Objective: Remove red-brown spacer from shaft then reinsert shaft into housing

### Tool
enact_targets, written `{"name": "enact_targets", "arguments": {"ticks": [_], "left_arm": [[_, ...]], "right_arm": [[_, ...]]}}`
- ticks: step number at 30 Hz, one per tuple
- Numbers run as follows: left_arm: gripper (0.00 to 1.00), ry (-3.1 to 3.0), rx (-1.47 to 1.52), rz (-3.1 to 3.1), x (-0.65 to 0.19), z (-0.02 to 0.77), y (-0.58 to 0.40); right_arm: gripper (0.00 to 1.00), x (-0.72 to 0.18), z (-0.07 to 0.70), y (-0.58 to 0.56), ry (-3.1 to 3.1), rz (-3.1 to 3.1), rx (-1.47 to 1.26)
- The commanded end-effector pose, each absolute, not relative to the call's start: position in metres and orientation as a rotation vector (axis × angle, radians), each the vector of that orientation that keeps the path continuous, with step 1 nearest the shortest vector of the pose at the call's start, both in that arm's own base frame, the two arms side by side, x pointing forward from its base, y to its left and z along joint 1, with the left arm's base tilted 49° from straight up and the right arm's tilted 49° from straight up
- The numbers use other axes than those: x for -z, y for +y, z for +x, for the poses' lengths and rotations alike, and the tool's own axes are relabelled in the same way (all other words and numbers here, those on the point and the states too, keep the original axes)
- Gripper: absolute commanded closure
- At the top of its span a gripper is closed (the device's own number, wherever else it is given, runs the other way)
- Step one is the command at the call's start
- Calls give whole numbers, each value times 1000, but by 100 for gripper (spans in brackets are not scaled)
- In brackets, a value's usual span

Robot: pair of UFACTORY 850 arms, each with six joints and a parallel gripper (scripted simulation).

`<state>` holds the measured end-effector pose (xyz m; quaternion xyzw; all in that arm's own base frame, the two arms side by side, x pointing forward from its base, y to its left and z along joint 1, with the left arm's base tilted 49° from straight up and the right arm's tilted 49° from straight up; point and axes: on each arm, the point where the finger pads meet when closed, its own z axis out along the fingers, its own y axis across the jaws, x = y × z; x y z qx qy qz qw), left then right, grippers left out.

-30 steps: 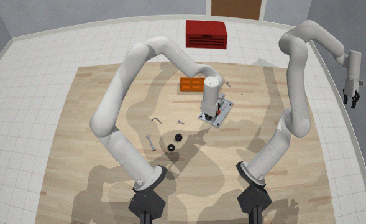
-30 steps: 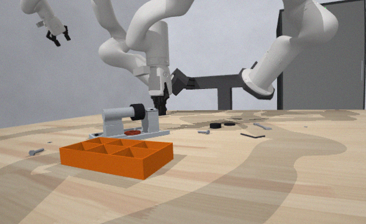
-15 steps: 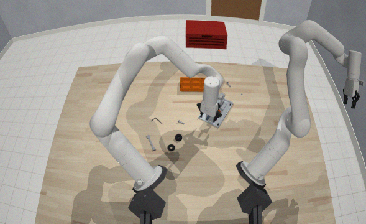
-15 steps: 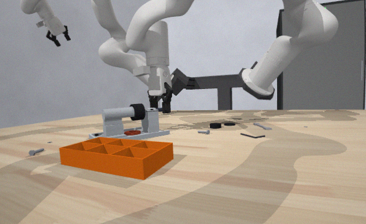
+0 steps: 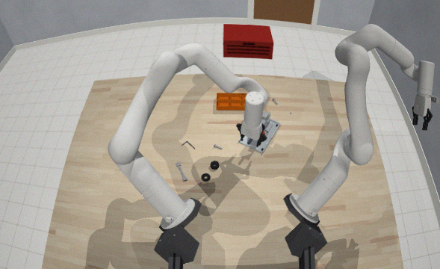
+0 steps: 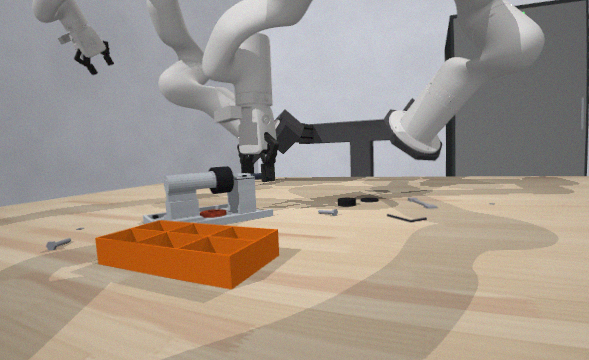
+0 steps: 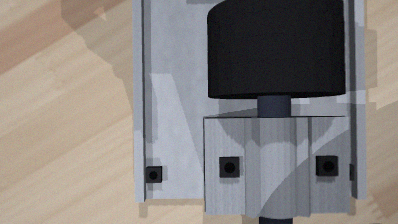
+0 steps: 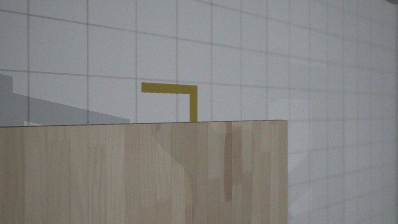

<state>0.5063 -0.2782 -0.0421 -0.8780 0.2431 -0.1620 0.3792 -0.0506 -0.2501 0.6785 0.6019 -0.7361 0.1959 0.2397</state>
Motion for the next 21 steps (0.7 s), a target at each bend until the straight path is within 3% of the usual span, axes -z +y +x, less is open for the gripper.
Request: {"name": "enact_targets", "arguments": {"ticks": [1,21], "left_arm": [[0,621,416,-2243,42,507,-279],[0,621,416,-2243,37,503,-283]], "right_arm": [[0,-679,-51,-250,-2014,1647,-537],[0,-679,-51,-250,-2014,1647,-537]]}}
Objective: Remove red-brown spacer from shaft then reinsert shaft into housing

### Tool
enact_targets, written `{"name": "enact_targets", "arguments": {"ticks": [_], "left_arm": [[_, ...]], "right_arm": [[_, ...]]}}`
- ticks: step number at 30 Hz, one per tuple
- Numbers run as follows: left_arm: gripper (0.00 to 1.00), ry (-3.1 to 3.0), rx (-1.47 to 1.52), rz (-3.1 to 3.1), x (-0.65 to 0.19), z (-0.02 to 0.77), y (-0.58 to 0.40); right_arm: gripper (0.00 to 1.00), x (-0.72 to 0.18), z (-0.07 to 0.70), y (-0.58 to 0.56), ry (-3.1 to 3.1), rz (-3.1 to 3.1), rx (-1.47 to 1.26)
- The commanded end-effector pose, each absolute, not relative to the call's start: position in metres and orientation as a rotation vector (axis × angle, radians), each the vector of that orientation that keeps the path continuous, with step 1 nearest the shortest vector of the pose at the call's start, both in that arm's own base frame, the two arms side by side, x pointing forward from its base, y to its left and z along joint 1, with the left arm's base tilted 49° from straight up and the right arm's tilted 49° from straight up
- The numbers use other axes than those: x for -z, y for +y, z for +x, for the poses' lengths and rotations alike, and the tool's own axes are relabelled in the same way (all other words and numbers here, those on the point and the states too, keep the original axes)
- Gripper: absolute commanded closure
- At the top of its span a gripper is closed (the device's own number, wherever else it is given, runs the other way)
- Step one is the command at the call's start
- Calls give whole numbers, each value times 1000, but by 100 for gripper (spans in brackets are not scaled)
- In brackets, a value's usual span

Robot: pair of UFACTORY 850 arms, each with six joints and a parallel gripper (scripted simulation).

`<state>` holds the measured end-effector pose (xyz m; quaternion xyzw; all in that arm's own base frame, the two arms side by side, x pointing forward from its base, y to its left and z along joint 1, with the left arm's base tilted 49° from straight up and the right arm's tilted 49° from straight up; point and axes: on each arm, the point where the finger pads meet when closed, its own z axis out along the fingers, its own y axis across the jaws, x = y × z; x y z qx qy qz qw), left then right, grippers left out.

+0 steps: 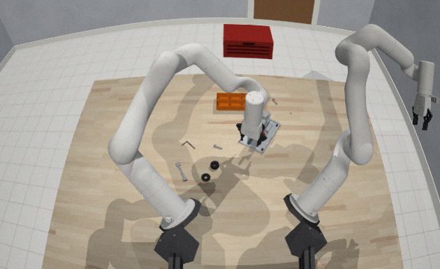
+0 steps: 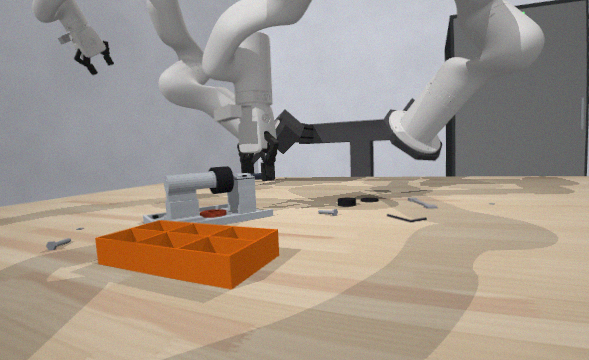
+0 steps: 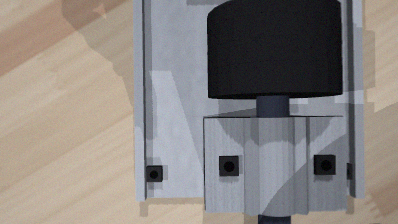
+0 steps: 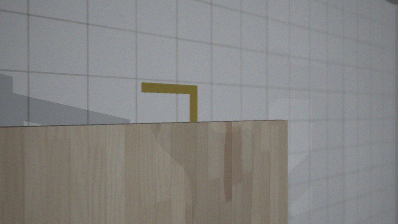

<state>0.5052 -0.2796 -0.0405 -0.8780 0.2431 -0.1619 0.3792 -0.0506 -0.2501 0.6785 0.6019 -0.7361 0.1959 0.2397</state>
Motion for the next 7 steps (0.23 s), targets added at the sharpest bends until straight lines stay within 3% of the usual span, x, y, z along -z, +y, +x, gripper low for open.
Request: {"name": "enact_targets", "arguments": {"ticks": [1,7], "left_arm": [[0,621,416,-2243,36,503,-284],[0,621,416,-2243,35,502,-285]], "right_arm": [[0,-679,-51,-250,-2014,1647,-537],[0,-679,-51,-250,-2014,1647,-537]]}}
